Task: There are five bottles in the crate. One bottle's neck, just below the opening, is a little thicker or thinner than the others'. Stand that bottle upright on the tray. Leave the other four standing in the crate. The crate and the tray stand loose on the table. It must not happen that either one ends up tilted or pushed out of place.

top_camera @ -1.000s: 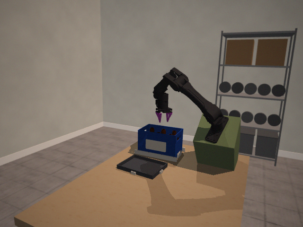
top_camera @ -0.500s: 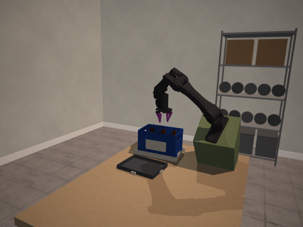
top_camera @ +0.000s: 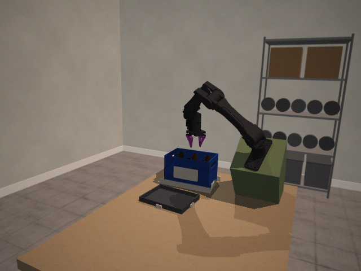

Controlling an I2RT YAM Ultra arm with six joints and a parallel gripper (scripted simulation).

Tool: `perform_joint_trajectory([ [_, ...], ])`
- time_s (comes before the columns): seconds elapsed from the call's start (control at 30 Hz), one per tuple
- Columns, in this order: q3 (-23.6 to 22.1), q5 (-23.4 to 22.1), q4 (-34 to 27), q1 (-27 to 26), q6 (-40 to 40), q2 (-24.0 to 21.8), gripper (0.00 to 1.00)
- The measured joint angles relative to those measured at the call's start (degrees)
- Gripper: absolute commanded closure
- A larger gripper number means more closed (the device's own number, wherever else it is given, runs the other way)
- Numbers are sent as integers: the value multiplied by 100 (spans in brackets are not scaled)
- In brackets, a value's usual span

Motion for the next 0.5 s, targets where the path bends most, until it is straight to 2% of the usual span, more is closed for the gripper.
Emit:
perform_joint_trajectory([
  [0.5,-177,-31,297,140,120,125,39],
])
